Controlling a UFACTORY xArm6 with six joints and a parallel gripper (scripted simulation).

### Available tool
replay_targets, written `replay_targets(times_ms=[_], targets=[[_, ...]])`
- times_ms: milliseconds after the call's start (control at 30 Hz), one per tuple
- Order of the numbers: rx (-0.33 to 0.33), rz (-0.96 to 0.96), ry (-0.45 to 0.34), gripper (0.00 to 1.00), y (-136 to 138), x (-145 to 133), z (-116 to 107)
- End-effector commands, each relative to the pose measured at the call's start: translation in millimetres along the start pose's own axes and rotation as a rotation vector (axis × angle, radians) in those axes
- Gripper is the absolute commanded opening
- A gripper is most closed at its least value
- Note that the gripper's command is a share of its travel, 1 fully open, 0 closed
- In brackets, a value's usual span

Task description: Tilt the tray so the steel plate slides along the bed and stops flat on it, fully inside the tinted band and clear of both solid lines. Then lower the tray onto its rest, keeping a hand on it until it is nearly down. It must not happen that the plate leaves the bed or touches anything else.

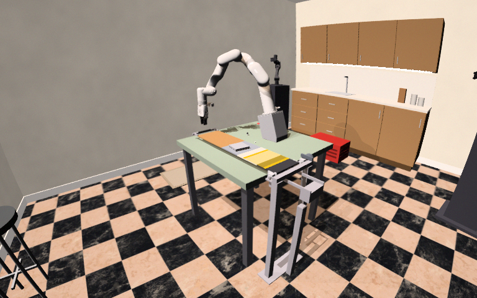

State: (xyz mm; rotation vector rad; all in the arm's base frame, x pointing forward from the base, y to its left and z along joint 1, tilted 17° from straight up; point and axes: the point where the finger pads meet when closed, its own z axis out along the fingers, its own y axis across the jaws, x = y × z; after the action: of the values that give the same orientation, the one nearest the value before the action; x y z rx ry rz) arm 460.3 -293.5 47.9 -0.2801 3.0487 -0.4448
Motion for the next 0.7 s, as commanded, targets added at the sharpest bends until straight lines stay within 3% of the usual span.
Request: replay_targets(times_ms=[0, 667], targets=[[0.002, 0.0, -0.003, 0.41, -1, -1, 4], [0.002, 0.0, -0.003, 0.41, -1, -1, 30]])
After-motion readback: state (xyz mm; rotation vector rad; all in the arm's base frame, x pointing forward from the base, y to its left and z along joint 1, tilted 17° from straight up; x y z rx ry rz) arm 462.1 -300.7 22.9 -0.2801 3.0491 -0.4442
